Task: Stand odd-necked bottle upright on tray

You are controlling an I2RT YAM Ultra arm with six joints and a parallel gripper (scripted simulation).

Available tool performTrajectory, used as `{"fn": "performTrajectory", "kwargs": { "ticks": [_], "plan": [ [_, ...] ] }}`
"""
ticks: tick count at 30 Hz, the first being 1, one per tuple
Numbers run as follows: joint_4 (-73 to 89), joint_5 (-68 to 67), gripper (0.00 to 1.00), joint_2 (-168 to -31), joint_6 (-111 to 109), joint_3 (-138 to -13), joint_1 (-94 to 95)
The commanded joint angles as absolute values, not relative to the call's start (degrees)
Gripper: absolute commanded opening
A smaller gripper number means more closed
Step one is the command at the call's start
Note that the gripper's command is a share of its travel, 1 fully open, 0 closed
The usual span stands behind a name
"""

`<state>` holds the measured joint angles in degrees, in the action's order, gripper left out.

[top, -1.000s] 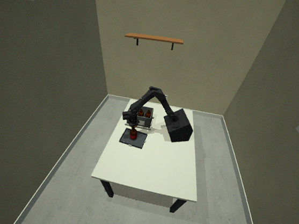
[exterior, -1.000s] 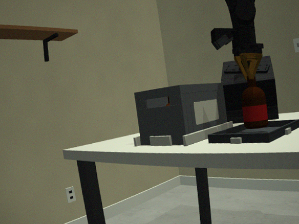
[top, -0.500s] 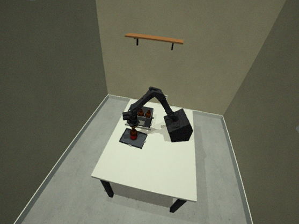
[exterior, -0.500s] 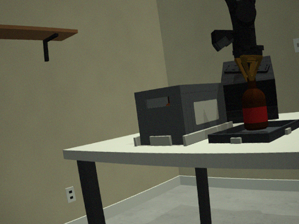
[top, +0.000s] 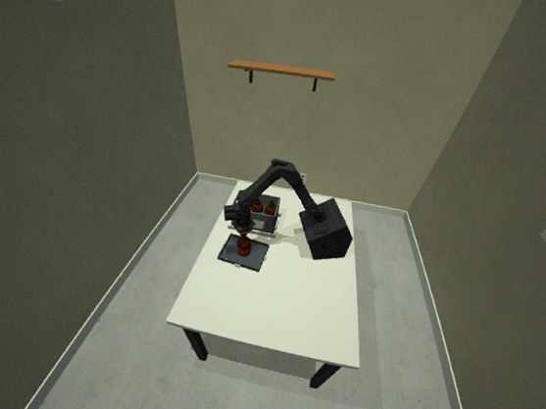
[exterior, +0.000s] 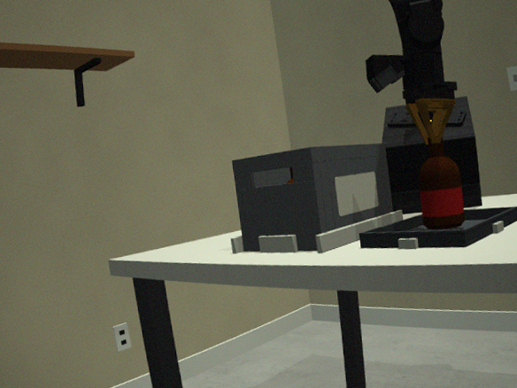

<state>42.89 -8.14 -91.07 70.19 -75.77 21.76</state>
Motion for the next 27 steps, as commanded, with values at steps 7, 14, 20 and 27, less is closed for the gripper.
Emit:
{"fn": "performTrajectory", "kwargs": {
  "ticks": [7, 14, 20, 27],
  "plan": [
    [41.1, -8.87, 0.0, -90.83, 70.29, -76.16, 21.91],
    [40.81, -8.87, 0.0, -91.22, 70.26, -75.16, 21.89],
    [40.6, -8.87, 0.0, -90.8, 70.26, -75.26, 21.87],
    [40.52, -8.87, 0.0, -91.11, 70.25, -74.99, 21.86]
  ]
}}
